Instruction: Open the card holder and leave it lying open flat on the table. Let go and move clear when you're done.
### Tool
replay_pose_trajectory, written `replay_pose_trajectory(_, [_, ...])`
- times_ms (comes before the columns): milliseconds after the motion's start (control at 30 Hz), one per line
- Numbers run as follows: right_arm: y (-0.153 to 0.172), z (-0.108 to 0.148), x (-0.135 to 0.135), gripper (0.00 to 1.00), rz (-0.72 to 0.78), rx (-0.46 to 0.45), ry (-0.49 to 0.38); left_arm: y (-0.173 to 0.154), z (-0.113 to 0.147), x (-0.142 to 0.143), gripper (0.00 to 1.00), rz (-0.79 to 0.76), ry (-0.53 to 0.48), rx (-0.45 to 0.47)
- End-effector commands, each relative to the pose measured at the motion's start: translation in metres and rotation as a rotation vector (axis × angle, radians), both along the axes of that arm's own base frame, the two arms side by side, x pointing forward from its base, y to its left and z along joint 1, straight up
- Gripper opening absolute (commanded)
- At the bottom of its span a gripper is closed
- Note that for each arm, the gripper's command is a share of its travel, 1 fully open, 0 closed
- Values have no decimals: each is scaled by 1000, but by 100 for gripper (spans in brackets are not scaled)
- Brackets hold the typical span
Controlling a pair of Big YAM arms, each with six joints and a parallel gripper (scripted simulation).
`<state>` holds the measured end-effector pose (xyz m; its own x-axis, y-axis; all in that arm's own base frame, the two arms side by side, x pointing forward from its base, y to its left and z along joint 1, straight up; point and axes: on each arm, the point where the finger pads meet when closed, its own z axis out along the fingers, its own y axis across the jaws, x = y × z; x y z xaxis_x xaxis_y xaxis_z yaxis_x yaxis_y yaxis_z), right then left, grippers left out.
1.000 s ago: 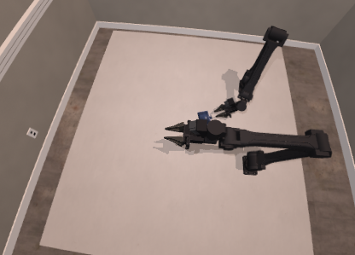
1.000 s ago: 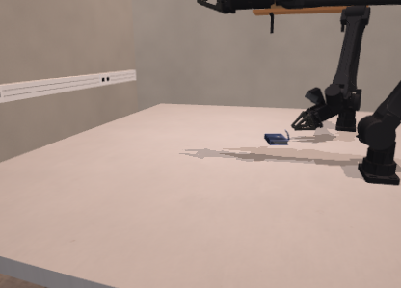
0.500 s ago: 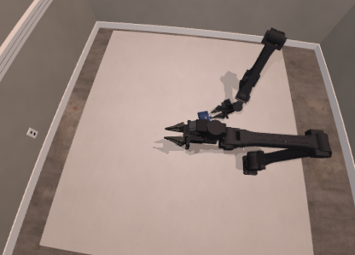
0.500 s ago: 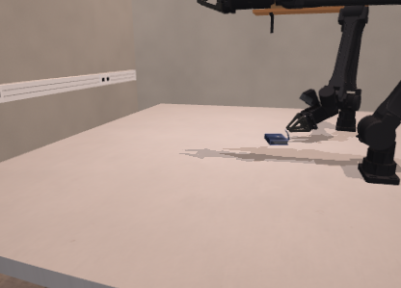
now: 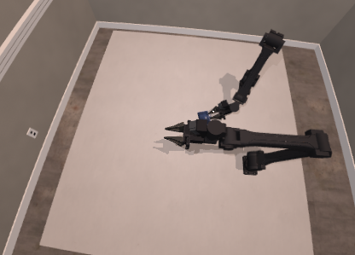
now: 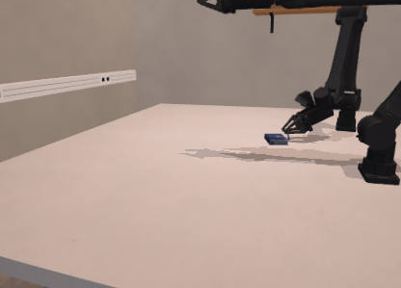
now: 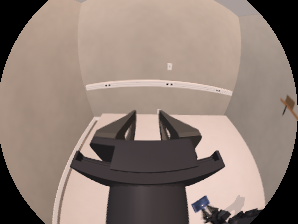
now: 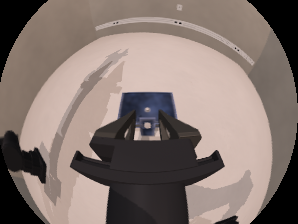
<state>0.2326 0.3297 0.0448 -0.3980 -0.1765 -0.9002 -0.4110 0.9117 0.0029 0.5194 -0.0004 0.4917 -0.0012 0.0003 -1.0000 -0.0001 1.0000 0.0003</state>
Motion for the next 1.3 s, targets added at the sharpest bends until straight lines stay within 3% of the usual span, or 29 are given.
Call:
replay_pose_trajectory(0, [17,13,6,21,8,44,-22,-5,1,-2,36,-8,1,-8])
replay_pose_trajectory(1267, [25,51,26,21,-2,36,-23,-5,1,-2,36,-8,1,-8])
